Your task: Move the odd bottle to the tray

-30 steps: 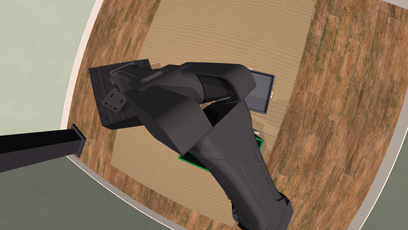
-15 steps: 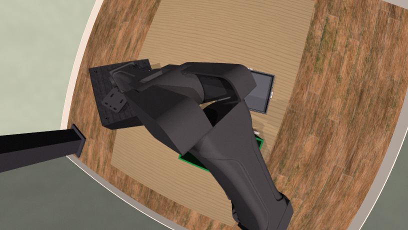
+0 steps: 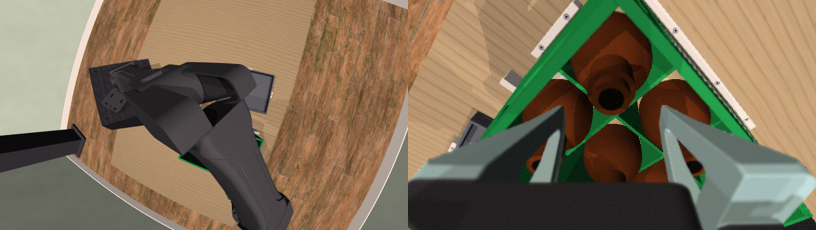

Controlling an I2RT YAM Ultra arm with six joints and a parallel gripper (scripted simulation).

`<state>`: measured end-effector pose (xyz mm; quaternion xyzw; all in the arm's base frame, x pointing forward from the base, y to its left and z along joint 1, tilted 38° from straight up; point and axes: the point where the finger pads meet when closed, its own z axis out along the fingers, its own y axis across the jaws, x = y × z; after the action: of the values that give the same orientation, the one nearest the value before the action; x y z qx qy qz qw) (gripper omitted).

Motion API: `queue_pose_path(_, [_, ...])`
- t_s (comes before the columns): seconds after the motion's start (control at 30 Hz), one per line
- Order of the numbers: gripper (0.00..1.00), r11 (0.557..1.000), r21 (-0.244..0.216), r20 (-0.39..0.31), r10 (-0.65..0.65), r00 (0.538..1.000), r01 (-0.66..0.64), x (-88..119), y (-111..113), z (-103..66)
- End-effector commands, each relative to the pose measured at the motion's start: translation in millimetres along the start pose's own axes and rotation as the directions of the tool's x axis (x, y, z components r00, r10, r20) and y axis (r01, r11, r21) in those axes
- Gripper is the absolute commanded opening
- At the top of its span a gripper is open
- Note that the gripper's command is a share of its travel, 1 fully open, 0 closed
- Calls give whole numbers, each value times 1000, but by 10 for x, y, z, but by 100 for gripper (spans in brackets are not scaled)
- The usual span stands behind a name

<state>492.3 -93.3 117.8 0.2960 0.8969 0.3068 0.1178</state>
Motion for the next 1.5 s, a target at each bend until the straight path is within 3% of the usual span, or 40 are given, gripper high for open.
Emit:
queue_pose_path(0.0, [61, 1000, -6, 47, -14, 999, 14, -101, 17, -179])
queue_pose_path(0.5, [61, 1000, 2, 20, 9, 1000, -9, -88, -55, -87])
queue_pose_path(1.47, [61, 1000, 1, 23, 7, 1000, -7, -98, -51, -87])
